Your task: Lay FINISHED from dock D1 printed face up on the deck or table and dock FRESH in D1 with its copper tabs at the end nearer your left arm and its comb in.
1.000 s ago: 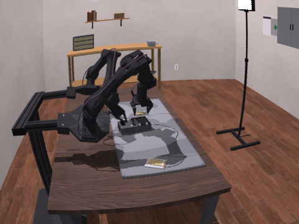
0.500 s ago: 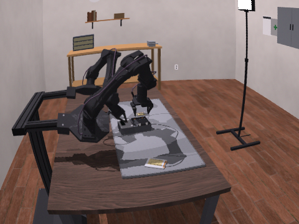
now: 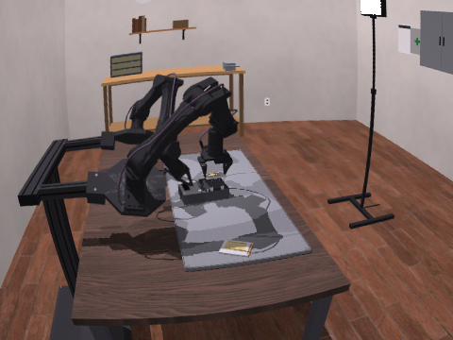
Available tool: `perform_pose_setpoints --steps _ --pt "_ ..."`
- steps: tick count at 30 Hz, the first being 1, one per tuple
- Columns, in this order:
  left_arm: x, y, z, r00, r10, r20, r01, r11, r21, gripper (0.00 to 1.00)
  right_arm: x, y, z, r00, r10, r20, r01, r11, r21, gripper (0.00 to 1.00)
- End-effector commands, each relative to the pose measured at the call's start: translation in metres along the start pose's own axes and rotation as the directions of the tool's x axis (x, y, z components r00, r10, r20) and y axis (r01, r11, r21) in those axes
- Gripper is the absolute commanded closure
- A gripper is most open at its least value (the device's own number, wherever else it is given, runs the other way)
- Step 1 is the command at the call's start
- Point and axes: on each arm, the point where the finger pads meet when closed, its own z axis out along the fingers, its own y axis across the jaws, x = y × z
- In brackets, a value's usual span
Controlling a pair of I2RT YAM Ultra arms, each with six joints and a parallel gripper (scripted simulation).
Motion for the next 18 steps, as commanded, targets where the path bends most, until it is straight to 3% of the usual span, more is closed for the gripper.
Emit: perform_pose_setpoints --steps 1,18 --pt "-0.0593 -0.0412 0.0223 0.981 0.115 0.155 -0.128 0.989 0.075 1.00 -0.0072 -0.0057 -0.0035 1.000 -0.007 0.015 0.007 1.000 0.017 1.00" --pt "-0.0593 -0.0412 0.0223 0.981 0.115 0.155 -0.128 0.989 0.075 1.00 -0.0050 -0.0045 0.0030 1.000 -0.007 0.015 0.007 1.000 0.017 1.00"
